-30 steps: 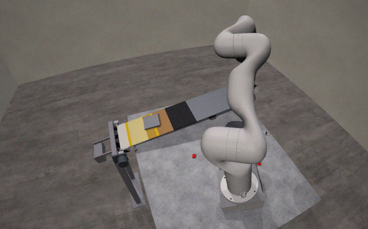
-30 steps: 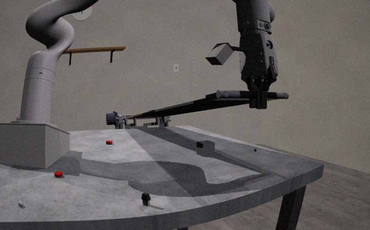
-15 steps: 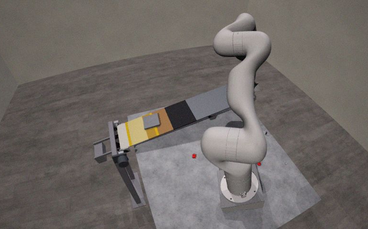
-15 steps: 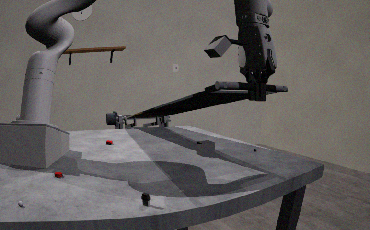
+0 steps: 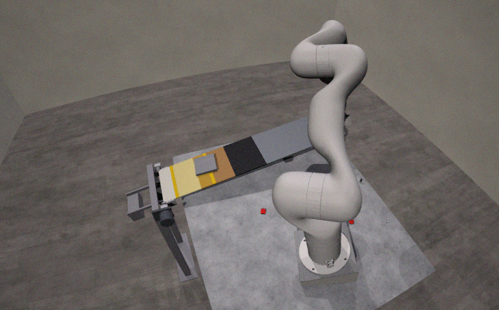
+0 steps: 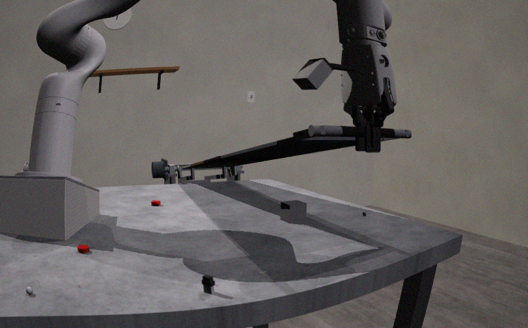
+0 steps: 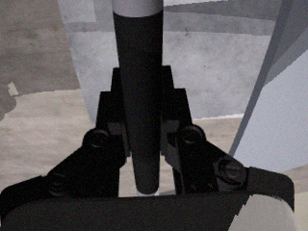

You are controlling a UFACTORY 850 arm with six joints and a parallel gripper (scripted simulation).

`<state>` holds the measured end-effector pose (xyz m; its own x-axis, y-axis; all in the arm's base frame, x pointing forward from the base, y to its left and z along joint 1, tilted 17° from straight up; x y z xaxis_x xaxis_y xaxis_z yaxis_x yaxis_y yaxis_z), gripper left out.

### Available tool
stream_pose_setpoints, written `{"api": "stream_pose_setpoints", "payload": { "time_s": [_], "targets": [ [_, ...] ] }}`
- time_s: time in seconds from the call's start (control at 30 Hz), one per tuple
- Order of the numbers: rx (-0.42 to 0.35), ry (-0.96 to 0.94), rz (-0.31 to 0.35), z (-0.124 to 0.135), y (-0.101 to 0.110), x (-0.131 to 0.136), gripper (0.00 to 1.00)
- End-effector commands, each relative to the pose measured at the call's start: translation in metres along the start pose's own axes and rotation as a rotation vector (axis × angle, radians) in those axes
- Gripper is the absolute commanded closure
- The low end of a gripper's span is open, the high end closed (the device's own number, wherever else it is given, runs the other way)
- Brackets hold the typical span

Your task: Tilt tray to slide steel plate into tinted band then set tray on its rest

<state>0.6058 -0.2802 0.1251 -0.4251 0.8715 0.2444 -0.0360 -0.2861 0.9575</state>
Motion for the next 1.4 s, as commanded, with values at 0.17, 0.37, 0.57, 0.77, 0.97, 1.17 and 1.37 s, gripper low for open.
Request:
{"api": "stream_pose_setpoints", "payload": {
  "time_s": [0.17,0.37,0.57,0.77,0.97,1.17,1.37],
  "targets": [
    [-0.002,0.000,-0.003,0.002,0.028,0.004,1.00],
    [-0.002,0.000,-0.003,0.004,0.065,0.012,1.00],
    [-0.002,0.000,-0.003,0.001,0.009,0.001,1.00],
    [-0.002,0.000,-0.003,0.001,0.004,0.000,1.00],
    [-0.002,0.000,-0.003,0.001,0.004,0.000,1.00],
    [-0.002,0.000,-0.003,0.001,0.003,0.000,1.00],
    [-0.002,0.000,-0.003,0.003,0.063,0.012,1.00]
  ]
}}
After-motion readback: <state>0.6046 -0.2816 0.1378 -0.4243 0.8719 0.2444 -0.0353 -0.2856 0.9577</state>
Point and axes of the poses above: the point where the finger pads meet when closed, its own y axis back along the fingers, its own x axis across the jaws, z = x × y, the point moved 8 cm from there along y, back along the fingers, and after that the axes turned 13 degrees about y, right-handed, at the moved point
